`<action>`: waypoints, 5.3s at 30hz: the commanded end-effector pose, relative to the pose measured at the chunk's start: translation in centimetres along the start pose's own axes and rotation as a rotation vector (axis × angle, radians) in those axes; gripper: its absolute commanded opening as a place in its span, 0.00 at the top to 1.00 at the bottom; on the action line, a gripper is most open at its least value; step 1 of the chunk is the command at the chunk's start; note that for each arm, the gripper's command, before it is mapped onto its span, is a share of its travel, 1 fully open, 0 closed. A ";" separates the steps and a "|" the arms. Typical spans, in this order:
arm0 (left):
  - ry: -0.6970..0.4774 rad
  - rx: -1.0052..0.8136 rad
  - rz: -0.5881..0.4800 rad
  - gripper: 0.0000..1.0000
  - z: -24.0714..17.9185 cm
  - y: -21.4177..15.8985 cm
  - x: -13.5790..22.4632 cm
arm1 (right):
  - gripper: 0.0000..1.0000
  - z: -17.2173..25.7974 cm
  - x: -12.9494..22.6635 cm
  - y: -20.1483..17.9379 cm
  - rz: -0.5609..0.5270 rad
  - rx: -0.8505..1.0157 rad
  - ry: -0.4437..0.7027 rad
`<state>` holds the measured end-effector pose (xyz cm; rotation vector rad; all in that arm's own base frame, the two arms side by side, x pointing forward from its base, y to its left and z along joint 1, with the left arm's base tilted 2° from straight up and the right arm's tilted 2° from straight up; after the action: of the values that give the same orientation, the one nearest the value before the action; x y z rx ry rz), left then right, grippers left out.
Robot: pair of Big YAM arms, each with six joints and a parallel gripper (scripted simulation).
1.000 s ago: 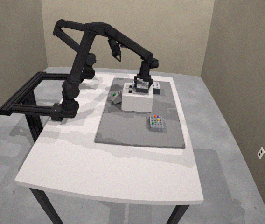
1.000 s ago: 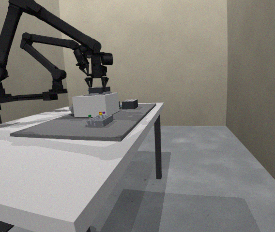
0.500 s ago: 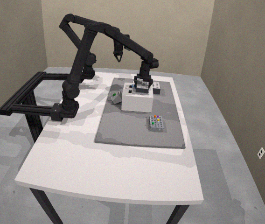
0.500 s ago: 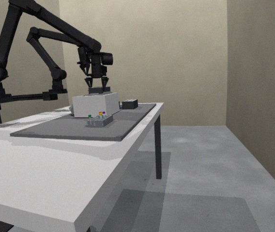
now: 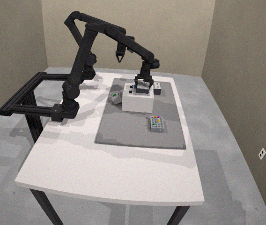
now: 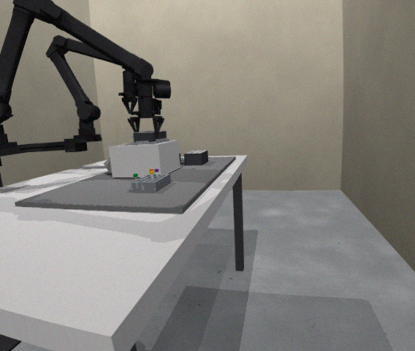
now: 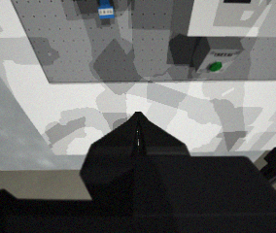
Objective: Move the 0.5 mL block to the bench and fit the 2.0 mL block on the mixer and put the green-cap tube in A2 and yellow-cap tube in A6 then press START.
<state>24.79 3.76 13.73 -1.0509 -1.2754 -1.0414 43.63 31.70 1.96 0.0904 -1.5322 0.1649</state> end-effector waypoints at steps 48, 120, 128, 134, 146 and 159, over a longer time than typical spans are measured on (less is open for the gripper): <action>-0.008 -0.020 -0.060 1.00 -0.3 0.8 0.4 | 1.00 -1.4 1.5 1.4 -0.023 0.038 -0.027; -0.006 -0.019 -0.067 1.00 -0.3 1.1 0.7 | 1.00 -1.0 1.5 1.5 -0.023 0.034 -0.024; -0.006 -0.019 -0.068 1.00 -0.3 1.2 0.8 | 1.00 -1.0 1.5 1.5 -0.023 0.034 -0.024; -0.006 -0.019 -0.069 1.00 -0.3 1.2 0.8 | 1.00 -1.0 1.5 1.6 -0.023 0.034 -0.024; -0.005 -0.019 -0.072 1.00 -0.3 1.3 0.9 | 1.00 -0.9 1.5 1.6 -0.023 0.033 -0.023; -0.005 -0.019 -0.074 1.00 -0.2 1.3 0.9 | 1.00 -0.7 2.1 1.6 -0.027 0.032 0.000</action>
<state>24.92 3.79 13.74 -1.0344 -1.3021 -1.0729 43.65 31.74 2.00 0.0915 -1.5234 0.1684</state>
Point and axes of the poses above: on each arm, the point where the finger pads meet when closed, its own x axis back along the fingers, its own z axis across the jaws, y = z × x, the point moved 2 cm from there along x, back along the fingers, and after that the axes turned 11 degrees about x, right-handed, at the moved point
